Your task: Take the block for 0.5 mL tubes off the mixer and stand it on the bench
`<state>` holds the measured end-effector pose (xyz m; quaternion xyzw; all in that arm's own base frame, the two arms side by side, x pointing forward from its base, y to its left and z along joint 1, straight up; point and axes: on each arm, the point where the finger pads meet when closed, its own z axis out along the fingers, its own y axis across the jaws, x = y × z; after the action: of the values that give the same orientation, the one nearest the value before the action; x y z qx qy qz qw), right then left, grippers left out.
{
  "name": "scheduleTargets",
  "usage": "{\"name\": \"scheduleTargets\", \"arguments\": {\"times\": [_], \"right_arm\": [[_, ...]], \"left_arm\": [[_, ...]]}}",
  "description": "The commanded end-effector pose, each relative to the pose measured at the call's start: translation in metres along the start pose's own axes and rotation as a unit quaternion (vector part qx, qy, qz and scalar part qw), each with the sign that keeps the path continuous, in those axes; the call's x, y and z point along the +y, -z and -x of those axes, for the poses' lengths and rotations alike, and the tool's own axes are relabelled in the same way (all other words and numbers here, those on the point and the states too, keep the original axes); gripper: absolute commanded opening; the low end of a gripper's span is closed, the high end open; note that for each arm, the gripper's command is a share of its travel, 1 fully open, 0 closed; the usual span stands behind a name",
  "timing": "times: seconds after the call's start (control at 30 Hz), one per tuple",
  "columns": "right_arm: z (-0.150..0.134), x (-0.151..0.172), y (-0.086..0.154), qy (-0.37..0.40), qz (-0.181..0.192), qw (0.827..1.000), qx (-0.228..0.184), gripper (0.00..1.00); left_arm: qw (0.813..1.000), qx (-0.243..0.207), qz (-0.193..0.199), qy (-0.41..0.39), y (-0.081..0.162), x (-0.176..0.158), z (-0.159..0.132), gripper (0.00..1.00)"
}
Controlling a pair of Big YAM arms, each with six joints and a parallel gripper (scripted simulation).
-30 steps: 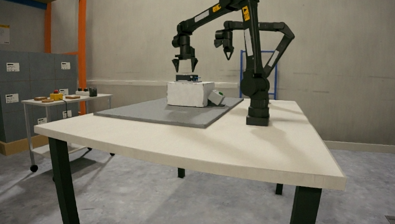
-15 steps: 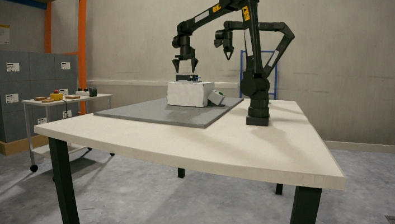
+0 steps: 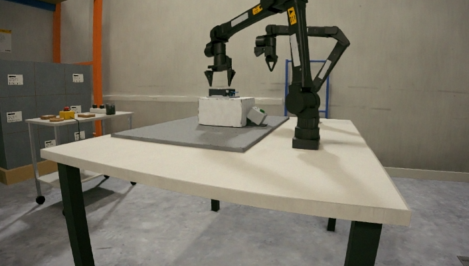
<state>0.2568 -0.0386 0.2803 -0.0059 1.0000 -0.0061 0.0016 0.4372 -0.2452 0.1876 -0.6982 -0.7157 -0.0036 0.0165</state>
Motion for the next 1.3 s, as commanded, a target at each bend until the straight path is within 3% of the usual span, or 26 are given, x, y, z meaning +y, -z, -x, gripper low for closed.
{"name": "scheduleTargets", "arguments": {"times": [0.0, 0.4, 0.77, 1.27], "right_arm": [[0.007, 0.000, 0.019, -0.002, -0.003, 1.000, -0.018, 0.00], [0.006, 0.001, 0.019, -0.003, -0.003, 1.000, -0.016, 0.00], [0.006, 0.001, 0.018, -0.003, -0.002, 1.000, -0.014, 0.00], [0.008, 0.000, 0.017, -0.003, -0.002, 1.000, -0.016, 0.00]], "left_arm": [[1.000, -0.017, 0.026, -0.002, 0.031, 0.007, 0.009, 1.00], [1.000, -0.016, 0.026, -0.003, 0.014, 0.016, 0.015, 1.00], [1.000, 0.001, -0.003, -0.004, -0.012, 0.002, 0.007, 1.00], [1.000, -0.008, 0.012, -0.004, -0.010, 0.008, 0.011, 1.00]]}}
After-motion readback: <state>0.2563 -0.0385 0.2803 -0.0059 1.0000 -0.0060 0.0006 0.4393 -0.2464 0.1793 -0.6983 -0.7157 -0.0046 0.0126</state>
